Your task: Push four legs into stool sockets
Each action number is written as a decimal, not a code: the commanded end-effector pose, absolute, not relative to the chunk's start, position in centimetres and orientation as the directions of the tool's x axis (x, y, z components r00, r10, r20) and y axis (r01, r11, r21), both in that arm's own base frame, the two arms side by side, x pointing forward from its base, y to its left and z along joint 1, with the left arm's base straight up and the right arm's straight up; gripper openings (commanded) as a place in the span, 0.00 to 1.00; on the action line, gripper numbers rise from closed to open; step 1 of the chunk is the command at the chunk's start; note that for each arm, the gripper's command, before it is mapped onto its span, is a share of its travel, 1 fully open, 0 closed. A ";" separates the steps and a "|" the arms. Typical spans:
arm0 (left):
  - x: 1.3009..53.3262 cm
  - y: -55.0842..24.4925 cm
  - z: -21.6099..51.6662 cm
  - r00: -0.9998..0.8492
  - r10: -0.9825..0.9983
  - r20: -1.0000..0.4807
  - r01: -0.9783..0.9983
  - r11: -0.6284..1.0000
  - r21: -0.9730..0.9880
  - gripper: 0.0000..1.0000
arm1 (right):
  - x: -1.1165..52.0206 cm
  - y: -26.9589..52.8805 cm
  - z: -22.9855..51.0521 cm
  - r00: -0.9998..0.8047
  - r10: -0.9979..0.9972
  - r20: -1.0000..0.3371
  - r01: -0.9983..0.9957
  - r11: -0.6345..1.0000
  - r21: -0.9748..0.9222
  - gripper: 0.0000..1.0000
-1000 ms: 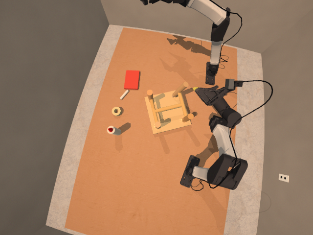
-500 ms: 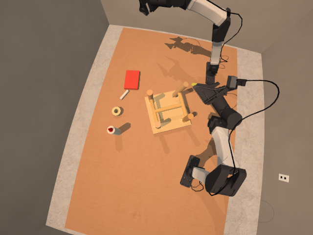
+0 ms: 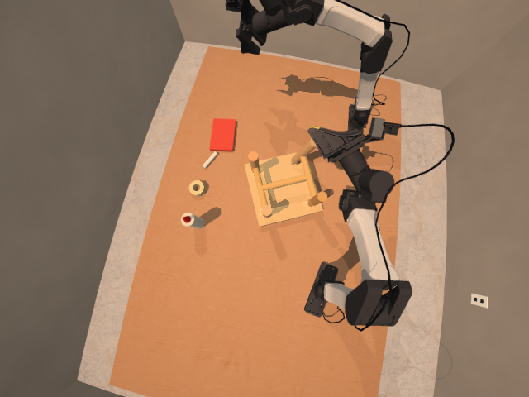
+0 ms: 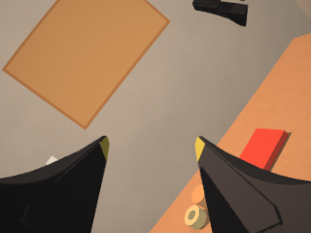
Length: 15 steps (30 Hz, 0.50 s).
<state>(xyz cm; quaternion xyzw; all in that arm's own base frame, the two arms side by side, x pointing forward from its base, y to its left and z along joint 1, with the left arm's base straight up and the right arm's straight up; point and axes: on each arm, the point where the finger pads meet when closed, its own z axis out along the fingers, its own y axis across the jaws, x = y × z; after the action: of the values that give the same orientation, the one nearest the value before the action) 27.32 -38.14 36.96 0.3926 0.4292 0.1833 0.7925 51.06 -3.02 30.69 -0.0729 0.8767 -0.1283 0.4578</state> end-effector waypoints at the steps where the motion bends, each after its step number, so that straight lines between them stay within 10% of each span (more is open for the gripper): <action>1: 28.7 -40.1 37.0 0.596 0.573 -0.563 0.131 0.623 0.772 0.74 | 49.2 -0.2 29.3 -0.586 -0.384 -0.714 -0.229 0.923 -0.309 0.74; 15: 33.1 -40.8 34.9 0.572 0.511 -0.641 0.299 0.598 0.744 0.74 | 45.1 6.5 25.4 -0.474 -0.635 -0.609 -0.649 0.720 -0.246 0.74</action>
<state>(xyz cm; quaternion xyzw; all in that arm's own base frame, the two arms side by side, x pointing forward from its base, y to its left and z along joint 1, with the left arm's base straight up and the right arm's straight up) 32.15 -39.52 35.18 0.4280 0.4503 0.1117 0.7756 47.34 4.36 26.08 -0.3015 0.8759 -0.0299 0.3755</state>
